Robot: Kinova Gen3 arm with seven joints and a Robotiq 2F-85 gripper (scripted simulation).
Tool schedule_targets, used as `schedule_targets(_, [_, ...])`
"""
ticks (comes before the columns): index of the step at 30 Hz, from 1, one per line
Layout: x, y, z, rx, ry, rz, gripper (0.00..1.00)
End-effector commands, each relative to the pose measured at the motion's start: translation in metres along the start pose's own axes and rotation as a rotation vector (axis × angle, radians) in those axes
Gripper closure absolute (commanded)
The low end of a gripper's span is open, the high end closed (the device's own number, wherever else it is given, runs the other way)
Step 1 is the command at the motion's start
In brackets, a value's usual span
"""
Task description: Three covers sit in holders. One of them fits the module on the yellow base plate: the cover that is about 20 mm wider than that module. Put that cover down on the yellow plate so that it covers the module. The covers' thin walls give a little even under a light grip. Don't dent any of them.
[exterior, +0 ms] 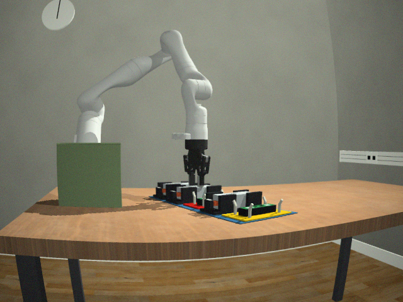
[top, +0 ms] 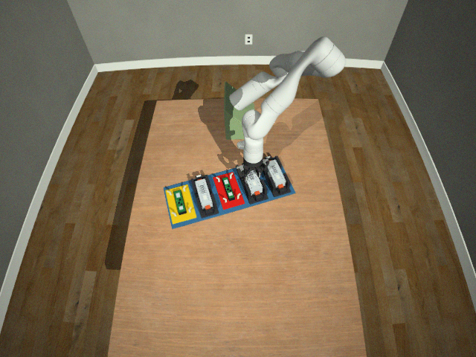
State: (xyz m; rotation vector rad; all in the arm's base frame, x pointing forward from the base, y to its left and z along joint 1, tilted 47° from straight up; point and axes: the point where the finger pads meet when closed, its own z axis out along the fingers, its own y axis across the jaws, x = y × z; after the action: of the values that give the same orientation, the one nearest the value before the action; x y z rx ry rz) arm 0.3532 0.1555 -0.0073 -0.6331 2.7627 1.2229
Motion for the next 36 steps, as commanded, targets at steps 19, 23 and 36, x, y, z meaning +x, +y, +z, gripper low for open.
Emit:
schedule_targets(19, [0.000, 0.000, -0.027, 0.000, -0.001, 0.000, 0.99])
schedule_targets(23, [0.000, 0.000, -0.027, 0.000, -0.001, 0.000, 0.99])
schedule_targets(36, [0.000, 0.000, -0.027, 0.001, -0.001, 0.000, 1.00])
